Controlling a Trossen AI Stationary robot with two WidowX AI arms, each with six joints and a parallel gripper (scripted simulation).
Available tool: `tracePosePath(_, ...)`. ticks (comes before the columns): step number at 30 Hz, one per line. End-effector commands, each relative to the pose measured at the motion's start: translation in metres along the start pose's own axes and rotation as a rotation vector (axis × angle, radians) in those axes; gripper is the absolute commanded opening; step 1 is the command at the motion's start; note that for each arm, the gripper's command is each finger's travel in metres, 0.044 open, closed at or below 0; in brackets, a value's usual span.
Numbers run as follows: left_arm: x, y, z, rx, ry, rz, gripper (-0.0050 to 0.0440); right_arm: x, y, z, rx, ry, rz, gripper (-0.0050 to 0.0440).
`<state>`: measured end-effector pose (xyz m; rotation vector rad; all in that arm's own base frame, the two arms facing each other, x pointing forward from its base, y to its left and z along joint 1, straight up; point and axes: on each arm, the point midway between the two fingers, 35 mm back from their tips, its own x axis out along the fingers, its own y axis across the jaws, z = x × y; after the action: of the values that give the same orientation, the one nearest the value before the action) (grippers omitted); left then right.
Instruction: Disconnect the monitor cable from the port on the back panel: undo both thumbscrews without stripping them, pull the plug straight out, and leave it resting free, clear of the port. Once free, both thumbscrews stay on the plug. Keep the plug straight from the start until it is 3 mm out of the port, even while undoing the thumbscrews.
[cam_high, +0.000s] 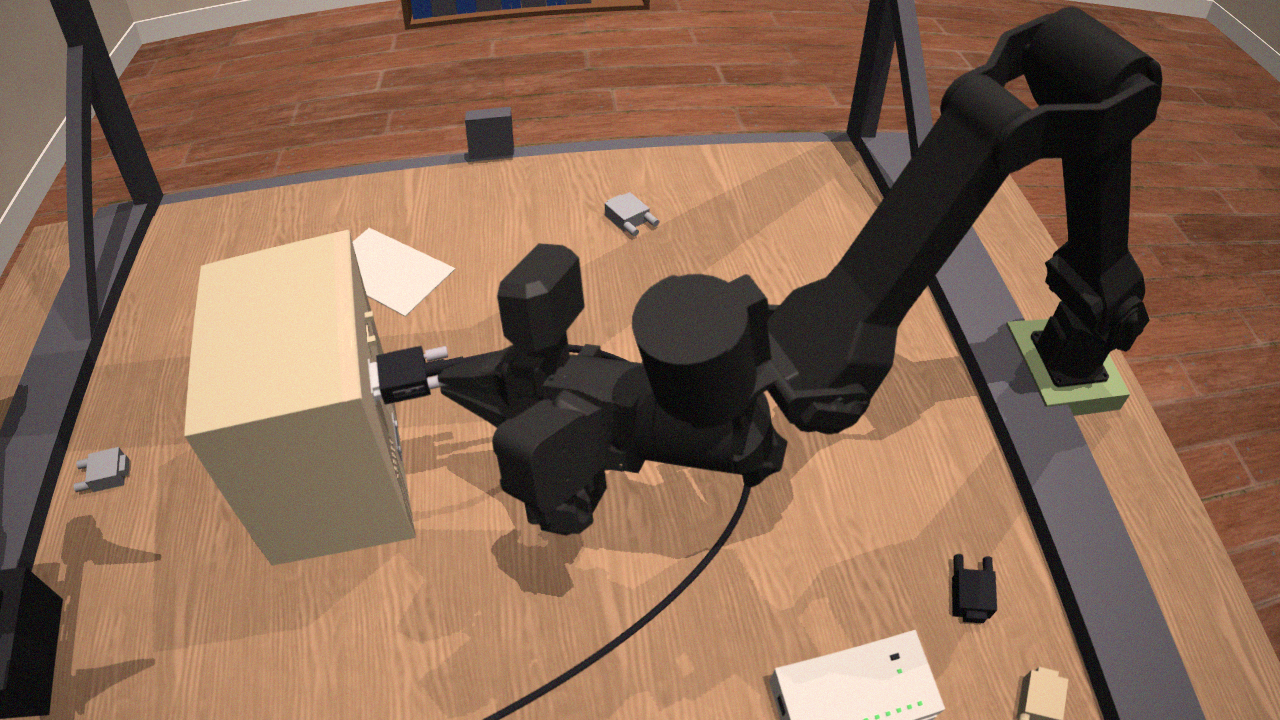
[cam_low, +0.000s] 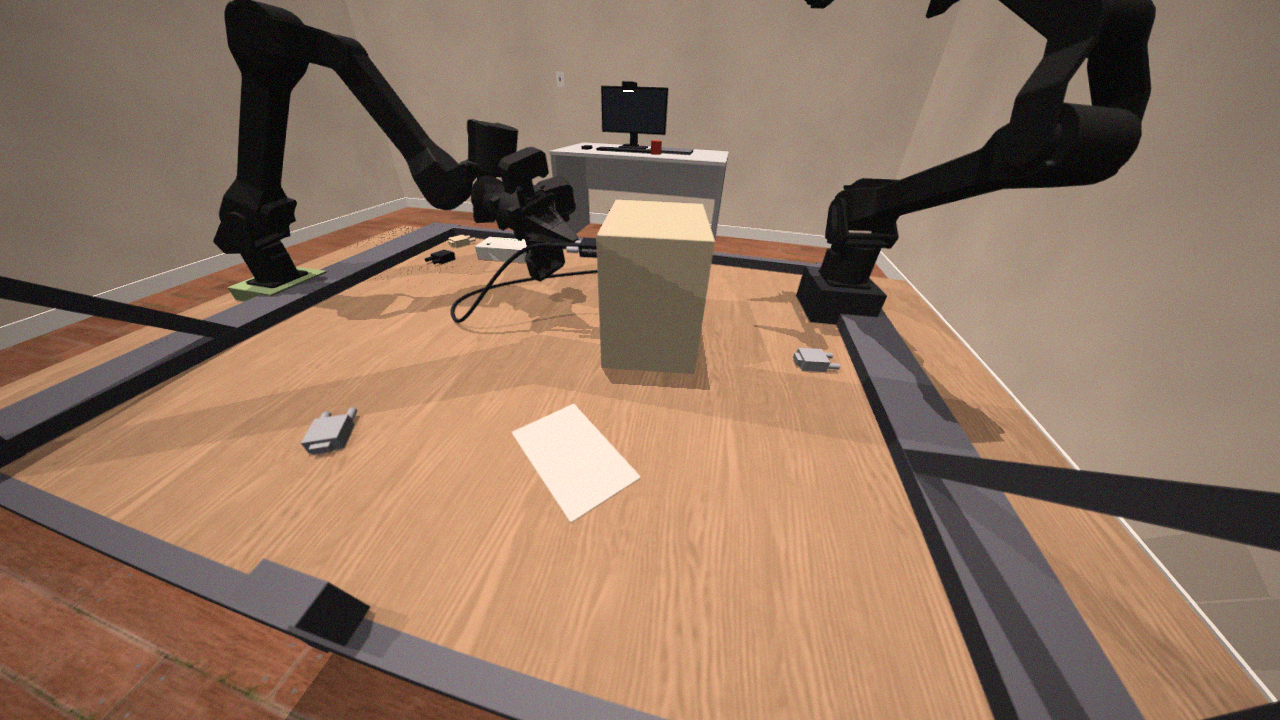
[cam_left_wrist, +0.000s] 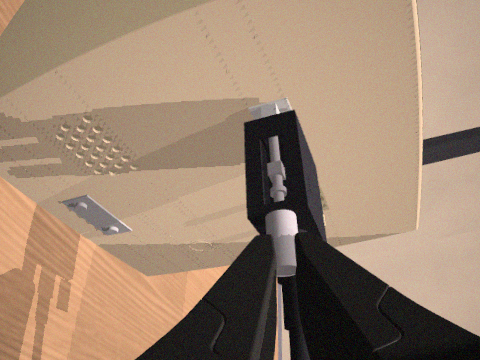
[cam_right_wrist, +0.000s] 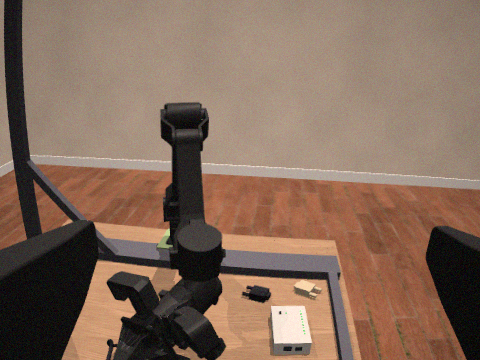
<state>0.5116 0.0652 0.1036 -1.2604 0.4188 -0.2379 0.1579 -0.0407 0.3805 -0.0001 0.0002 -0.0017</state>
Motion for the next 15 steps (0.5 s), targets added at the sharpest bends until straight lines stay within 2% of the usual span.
tracePosePath(1,-0.0009,-0.0092,0.0041,-0.026,-0.007,-0.051,0.0000,-0.0003,0.0012,0.0027,-0.005,-0.001,0.002,0.0440)
tracePosePath(15,-0.0007,-0.0062,0.0037,-0.140,-0.005,-0.132,0.0000,-0.0003,0.0012,0.0027,-0.005,-0.001,0.002,0.0440)
